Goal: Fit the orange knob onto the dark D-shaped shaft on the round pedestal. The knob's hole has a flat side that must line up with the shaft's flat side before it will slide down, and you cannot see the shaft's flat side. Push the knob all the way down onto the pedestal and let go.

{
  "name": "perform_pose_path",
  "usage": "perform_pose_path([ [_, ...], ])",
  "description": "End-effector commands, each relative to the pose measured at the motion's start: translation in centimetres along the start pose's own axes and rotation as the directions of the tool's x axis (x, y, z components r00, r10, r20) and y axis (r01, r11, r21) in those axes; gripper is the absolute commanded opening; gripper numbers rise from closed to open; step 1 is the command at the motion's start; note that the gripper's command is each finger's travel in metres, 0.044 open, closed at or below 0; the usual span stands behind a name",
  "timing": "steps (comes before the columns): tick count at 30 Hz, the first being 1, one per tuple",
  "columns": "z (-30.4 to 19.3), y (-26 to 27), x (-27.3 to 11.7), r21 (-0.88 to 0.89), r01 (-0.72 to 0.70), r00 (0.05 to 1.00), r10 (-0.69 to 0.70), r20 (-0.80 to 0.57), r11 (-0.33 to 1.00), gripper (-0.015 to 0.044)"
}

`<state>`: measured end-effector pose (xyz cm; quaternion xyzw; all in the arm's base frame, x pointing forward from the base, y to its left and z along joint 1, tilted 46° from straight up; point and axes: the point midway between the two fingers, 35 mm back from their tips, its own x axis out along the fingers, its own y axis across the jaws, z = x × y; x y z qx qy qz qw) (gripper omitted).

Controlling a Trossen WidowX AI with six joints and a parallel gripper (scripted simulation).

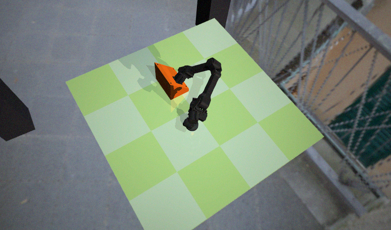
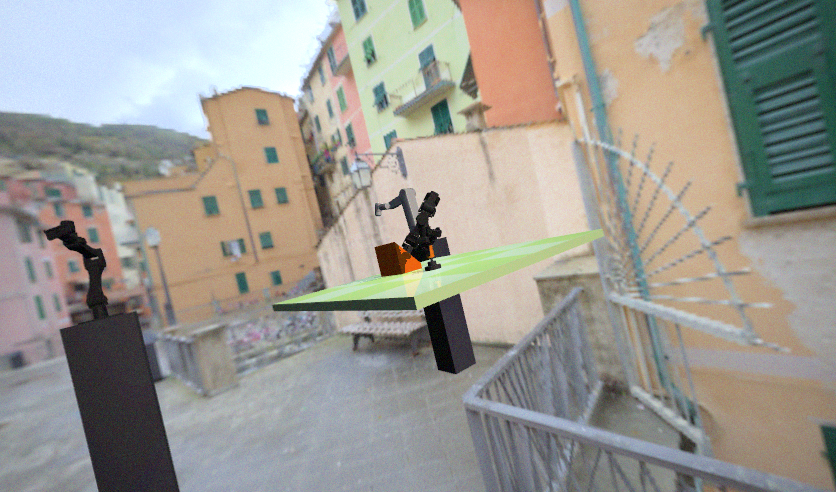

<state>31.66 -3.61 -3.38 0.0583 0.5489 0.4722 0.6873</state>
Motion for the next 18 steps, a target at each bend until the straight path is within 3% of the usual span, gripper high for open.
perform_pose_path([
  [1, 0.31, -0.43, -0.44, -0.086, 0.011, 1.0, -0.011, 0.005, 0.996, 0.0],
  [18, 0.39, -0.56, -0.1, -0.086, 0.011, 1.0, -0.011, 0.005, 0.996, 0.0],
])
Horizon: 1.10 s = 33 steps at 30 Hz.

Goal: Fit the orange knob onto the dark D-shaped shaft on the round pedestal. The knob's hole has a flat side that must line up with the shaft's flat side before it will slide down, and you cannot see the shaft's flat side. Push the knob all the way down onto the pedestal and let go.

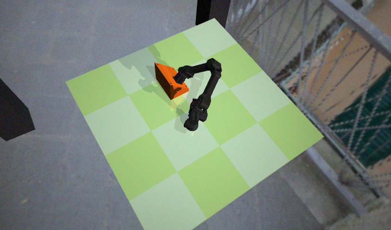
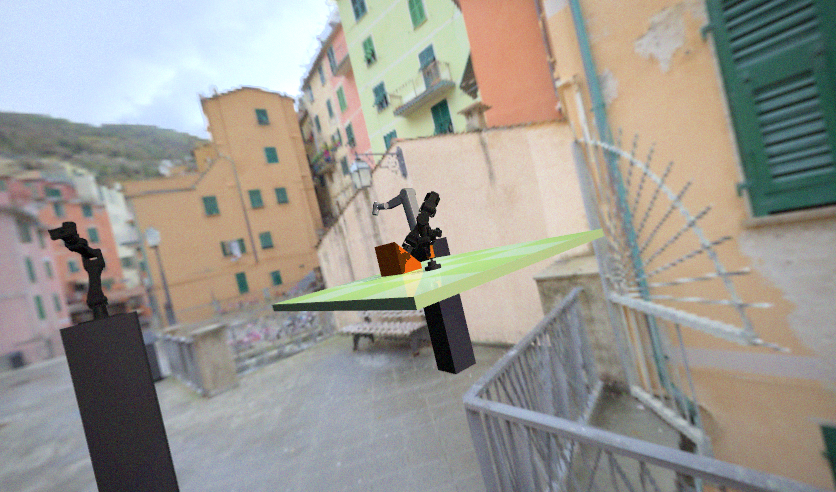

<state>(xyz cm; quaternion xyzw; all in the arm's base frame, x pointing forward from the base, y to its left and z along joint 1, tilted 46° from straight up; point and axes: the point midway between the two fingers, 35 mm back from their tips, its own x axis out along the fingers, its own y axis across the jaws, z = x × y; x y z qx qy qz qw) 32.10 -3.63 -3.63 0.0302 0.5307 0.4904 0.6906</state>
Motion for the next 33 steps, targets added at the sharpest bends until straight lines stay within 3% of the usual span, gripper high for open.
perform_pose_path([
  [1, 0.11, -0.13, -0.29, -0.01, 0.004, 1.0, -0.004, 0.005, 1.0, 0.0],
  [6, 0.06, -0.02, -0.47, -0.037, 0.004, 1.0, -0.004, 0.005, 0.999, 0.0],
  [12, -0.08, 0.29, -0.58, -0.218, 0.005, 1.0, -0.004, 0.004, 0.976, 0.0],
  [33, -0.28, 0.23, -0.32, -0.218, 0.005, 1.0, -0.004, 0.004, 0.976, 0.0],
])
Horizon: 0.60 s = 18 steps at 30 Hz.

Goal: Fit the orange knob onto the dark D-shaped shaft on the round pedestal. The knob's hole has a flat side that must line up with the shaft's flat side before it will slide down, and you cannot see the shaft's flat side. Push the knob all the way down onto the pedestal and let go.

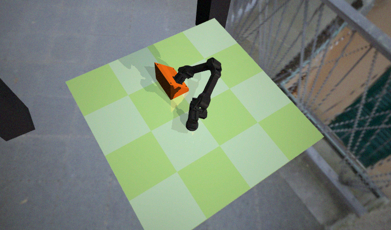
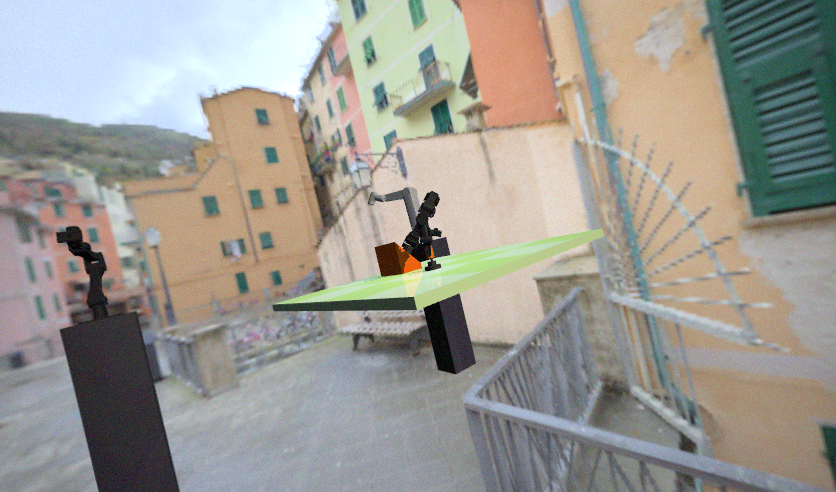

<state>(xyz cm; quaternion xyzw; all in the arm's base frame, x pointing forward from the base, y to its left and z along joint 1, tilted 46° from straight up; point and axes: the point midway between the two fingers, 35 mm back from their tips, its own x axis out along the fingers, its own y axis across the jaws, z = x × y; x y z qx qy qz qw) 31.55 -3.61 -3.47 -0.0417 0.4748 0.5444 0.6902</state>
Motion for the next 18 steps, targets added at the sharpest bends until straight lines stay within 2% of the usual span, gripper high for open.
perform_pose_path([
  [1, 0.02, -0.25, -0.29, -0.008, 0.007, 1.0, -0.007, 0.0, 1.0, 0.0],
  [18, 0.39, -0.55, -0.42, -0.008, 0.007, 1.0, -0.007, 0.0, 1.0, 0.0],
])
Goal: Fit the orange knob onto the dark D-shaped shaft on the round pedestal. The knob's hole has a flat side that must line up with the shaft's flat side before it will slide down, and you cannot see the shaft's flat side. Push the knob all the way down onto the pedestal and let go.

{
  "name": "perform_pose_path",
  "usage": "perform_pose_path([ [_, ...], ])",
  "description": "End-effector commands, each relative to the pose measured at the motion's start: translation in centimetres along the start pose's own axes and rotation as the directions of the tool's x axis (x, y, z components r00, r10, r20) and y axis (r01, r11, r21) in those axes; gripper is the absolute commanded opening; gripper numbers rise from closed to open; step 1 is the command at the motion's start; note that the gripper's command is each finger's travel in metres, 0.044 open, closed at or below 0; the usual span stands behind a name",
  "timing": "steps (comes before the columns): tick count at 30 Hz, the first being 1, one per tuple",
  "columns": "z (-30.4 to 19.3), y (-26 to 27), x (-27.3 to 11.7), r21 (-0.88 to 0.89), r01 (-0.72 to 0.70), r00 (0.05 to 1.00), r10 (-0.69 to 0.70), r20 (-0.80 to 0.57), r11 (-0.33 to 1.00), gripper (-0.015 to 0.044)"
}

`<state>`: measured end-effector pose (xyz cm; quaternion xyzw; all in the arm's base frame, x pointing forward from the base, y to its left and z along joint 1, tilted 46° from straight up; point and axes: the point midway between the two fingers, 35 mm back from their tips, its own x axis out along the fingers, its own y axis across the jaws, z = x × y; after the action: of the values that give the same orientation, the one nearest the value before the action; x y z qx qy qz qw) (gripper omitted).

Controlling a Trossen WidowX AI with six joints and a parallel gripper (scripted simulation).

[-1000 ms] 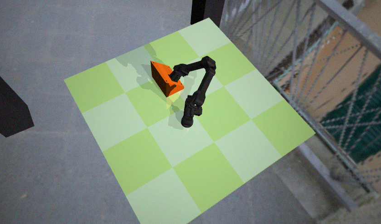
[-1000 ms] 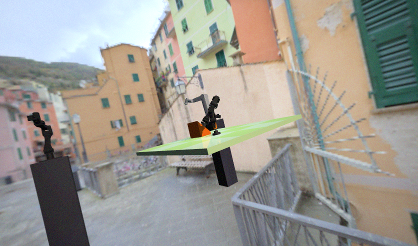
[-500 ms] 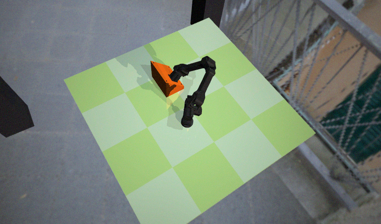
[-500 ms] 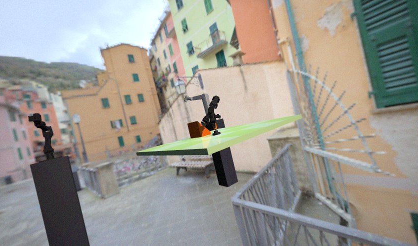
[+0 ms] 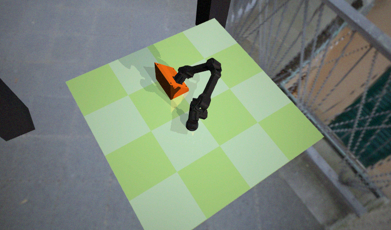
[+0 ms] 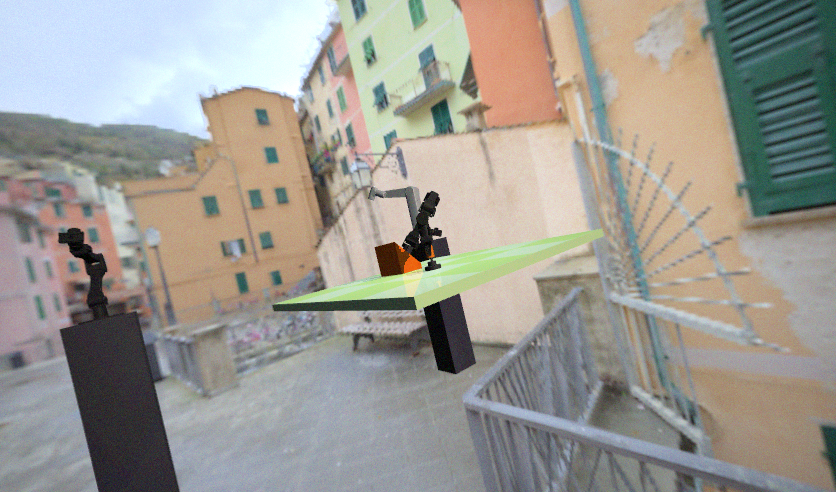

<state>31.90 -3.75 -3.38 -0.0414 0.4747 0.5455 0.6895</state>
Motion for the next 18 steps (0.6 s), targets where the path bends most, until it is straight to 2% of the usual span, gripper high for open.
perform_pose_path([
  [1, 0.2, -0.26, -0.21, -0.007, 0.009, 1.0, -0.009, 0.001, 1.0, 0.0],
  [18, -0.05, 0.0, 0.05, -0.007, 0.009, 1.0, -0.009, 0.001, 1.0, 0.0],
])
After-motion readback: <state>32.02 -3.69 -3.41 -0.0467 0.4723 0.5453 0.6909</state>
